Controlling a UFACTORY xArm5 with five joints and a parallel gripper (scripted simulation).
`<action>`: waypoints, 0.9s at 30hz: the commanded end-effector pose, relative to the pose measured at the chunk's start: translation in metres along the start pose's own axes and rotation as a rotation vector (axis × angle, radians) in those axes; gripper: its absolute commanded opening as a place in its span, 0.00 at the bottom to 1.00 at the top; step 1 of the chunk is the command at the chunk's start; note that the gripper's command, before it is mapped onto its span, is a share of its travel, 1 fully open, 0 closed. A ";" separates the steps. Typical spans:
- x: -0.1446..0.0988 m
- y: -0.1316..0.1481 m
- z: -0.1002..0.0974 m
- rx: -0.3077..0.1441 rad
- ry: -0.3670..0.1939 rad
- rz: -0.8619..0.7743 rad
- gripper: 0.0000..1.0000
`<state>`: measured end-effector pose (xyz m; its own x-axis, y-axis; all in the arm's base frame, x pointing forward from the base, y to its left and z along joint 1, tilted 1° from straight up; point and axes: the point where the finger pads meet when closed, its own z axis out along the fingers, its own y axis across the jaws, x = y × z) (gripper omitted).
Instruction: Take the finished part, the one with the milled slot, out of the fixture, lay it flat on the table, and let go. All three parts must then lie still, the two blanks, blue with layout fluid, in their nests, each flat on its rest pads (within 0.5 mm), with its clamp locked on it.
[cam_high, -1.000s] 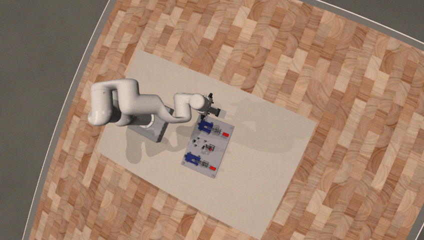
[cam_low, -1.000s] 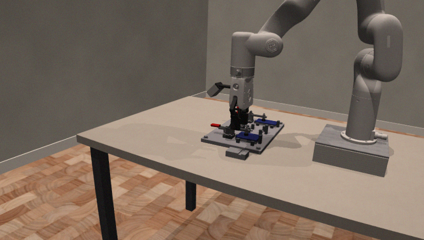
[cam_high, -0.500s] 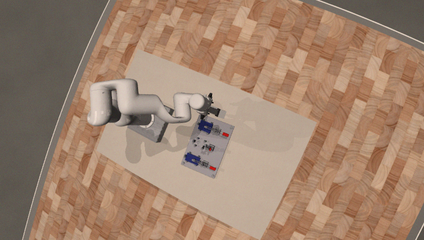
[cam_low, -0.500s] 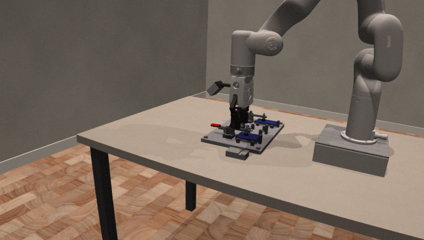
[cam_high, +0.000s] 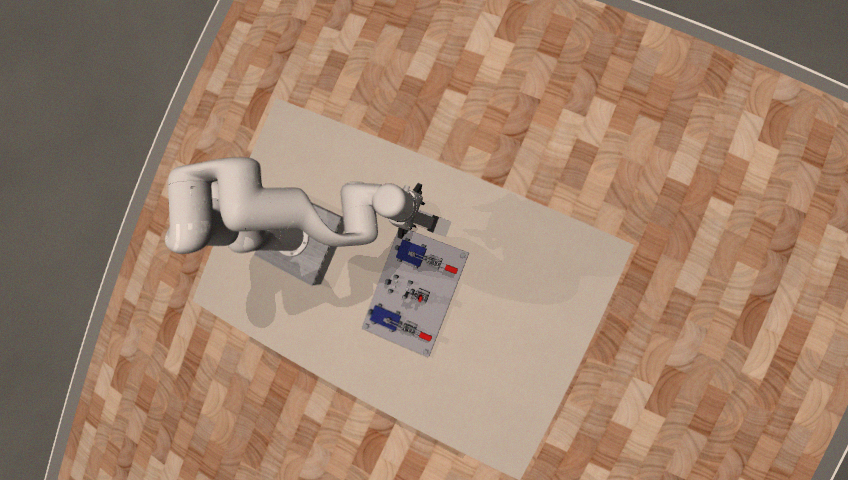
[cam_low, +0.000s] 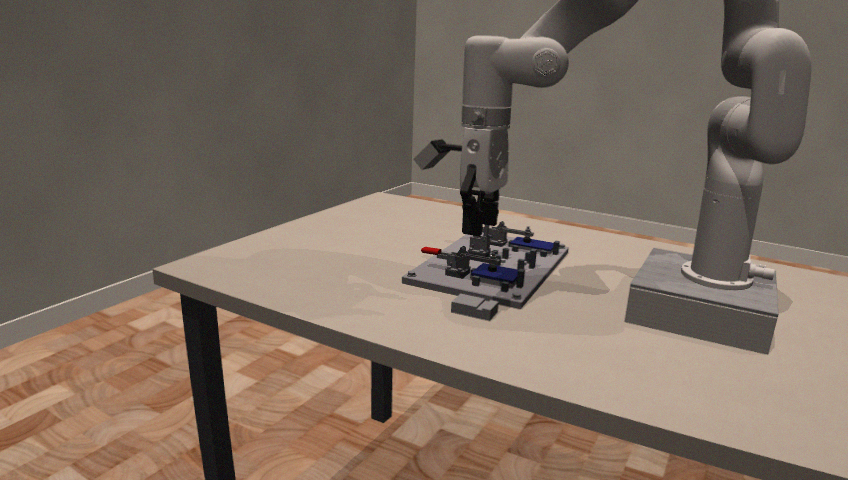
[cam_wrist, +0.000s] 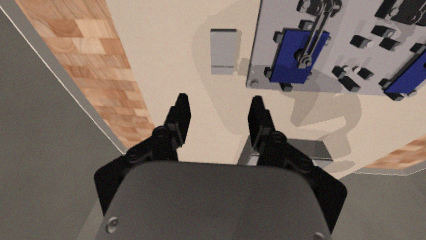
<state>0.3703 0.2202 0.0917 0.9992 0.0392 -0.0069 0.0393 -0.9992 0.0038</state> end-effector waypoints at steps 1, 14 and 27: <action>0.001 -0.001 -0.015 0.002 0.003 0.000 0.69; 0.001 -0.001 -0.046 0.002 0.003 0.000 0.69; 0.001 -0.001 -0.052 0.002 0.003 0.000 0.69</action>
<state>0.3701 0.2208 0.1418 0.9992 0.0392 -0.0074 0.0393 -0.9992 0.0040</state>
